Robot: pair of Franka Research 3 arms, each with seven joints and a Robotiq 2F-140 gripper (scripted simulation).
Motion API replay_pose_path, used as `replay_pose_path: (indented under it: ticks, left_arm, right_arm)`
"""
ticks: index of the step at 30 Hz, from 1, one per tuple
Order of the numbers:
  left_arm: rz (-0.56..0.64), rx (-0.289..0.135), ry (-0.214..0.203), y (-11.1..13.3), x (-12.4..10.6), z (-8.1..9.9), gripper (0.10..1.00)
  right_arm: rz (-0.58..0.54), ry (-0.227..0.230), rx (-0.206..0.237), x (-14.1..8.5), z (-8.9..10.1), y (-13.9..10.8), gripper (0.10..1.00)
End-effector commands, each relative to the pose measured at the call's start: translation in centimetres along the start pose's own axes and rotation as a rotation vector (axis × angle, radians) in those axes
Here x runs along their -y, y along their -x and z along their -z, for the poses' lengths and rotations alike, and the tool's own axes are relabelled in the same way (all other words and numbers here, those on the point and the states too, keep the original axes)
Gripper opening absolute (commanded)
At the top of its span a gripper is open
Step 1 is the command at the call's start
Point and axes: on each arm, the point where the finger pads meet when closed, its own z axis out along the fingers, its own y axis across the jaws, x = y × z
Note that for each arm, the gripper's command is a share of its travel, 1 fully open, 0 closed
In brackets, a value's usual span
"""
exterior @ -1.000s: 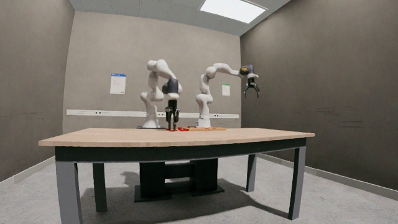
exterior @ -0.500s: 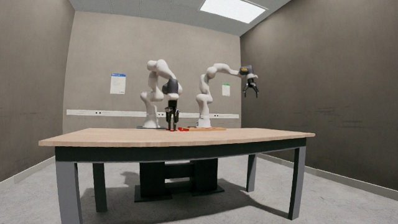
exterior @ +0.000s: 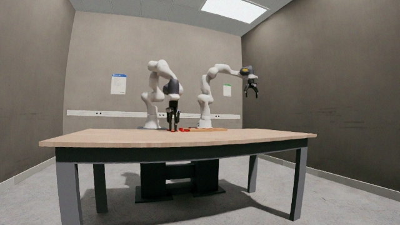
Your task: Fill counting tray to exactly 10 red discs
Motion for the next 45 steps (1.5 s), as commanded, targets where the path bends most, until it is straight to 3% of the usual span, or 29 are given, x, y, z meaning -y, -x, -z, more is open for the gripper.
replay_pose_path:
  ticks: [1, 45]
  left_arm:
    - [0.099, 0.012, 0.001, 1.3, 0.3, 0.2, 1.000]
    - [0.630, 0.069, -0.049, 15.1, 2.7, 4.2, 1.000]
  right_arm:
    - [-0.004, -0.001, -0.002, 0.0, -0.1, -0.1, 0.351]
    - [-0.004, -0.001, -0.002, 0.0, -0.1, -0.1, 0.351]
